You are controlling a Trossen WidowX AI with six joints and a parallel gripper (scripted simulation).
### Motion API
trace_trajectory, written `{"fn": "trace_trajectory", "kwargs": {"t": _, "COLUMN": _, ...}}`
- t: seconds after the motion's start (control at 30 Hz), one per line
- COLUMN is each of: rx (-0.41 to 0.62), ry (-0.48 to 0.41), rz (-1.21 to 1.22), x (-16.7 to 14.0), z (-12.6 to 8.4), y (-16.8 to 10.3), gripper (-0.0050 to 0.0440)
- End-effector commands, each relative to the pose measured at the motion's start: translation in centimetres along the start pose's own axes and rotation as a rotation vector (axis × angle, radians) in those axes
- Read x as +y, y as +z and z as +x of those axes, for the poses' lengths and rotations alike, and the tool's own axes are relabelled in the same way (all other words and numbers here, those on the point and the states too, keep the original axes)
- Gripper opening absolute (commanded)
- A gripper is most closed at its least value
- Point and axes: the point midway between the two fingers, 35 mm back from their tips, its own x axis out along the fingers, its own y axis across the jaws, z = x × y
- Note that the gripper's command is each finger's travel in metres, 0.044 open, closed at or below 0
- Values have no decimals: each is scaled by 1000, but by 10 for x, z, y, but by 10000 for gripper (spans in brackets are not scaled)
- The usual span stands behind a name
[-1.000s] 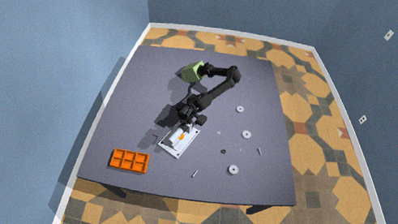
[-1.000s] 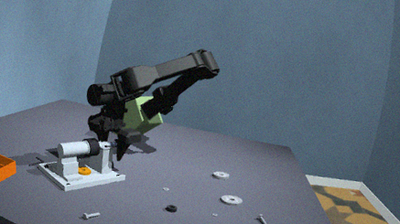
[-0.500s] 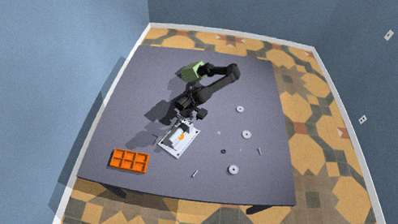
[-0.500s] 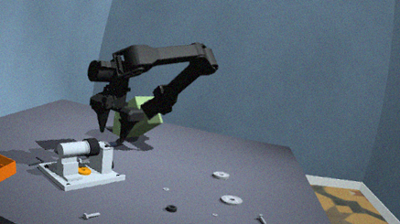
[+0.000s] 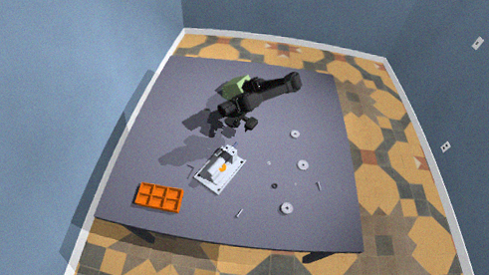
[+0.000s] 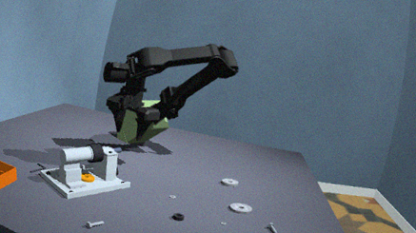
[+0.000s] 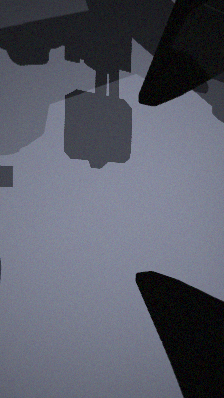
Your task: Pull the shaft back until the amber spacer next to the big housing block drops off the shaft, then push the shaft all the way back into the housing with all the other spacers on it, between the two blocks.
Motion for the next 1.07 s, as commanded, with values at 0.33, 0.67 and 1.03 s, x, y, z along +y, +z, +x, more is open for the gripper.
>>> {"fn": "trace_trajectory", "kwargs": {"t": 0.33, "rx": -15, "ry": -7, "rz": -16, "x": 1, "z": -55, "y": 3, "gripper": 440}}
{"fn": "trace_trajectory", "kwargs": {"t": 0.67, "rx": -15, "ry": -3, "rz": -14, "x": 2, "z": -54, "y": 2, "gripper": 440}}
{"fn": "trace_trajectory", "kwargs": {"t": 1.03, "rx": -15, "ry": -3, "rz": -14, "x": 2, "z": -54, "y": 2, "gripper": 440}}
